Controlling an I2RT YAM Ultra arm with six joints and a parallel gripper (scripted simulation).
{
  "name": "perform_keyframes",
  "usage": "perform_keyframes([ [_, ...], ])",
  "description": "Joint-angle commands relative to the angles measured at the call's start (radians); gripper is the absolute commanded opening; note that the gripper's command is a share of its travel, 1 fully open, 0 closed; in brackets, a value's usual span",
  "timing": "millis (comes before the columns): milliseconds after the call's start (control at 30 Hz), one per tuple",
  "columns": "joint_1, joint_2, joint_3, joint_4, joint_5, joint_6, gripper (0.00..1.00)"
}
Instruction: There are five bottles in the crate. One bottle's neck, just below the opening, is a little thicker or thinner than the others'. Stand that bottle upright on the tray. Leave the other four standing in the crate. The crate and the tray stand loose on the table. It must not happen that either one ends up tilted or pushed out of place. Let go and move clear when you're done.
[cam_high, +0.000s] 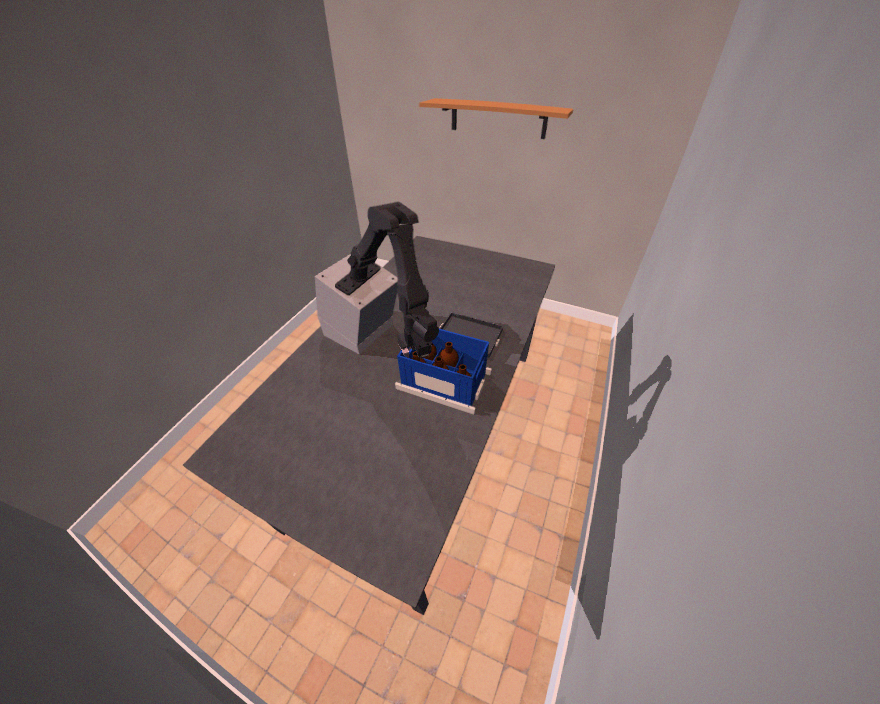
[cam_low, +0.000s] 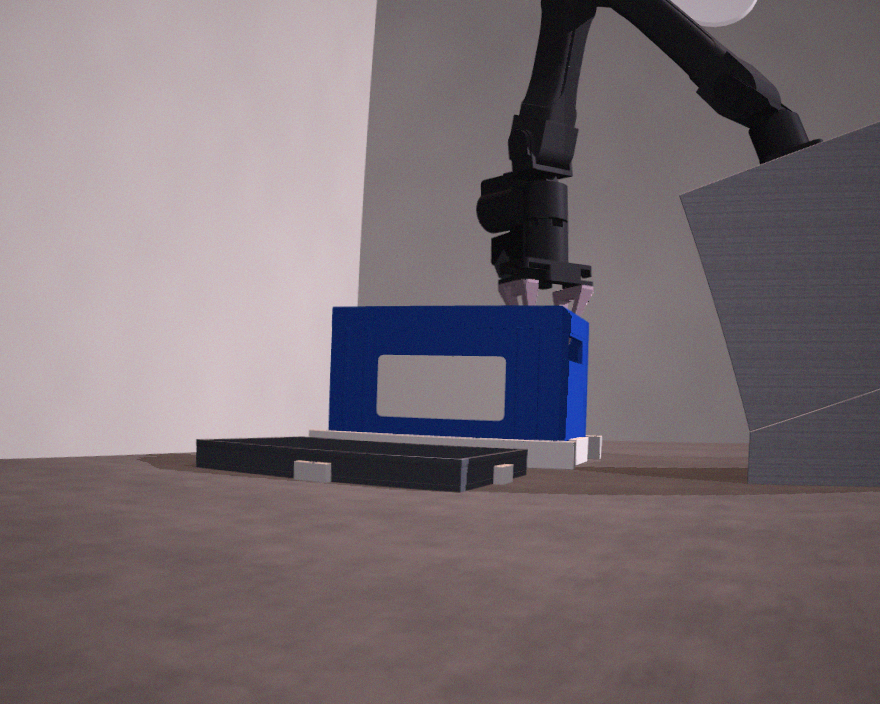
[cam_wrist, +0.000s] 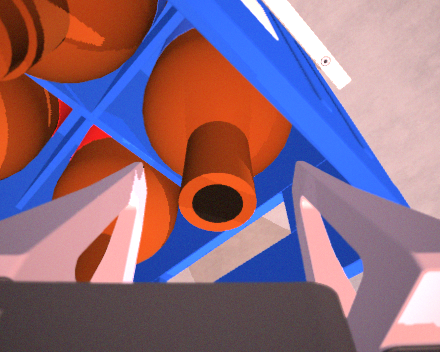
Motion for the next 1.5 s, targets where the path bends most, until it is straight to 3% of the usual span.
perform_keyframes([
  [0, 0.003, -0.008, 0.011, 0.031, 0.011, 0.002, 0.61],
  [533, 0.003, -0.008, 0.011, 0.031, 0.011, 0.002, 0.61],
  [567, 0.003, -0.008, 0.011, 0.031, 0.011, 0.002, 0.0],
  [1467, 0.003, -0.008, 0.012, 0.031, 0.008, 0.001, 0.0],
])
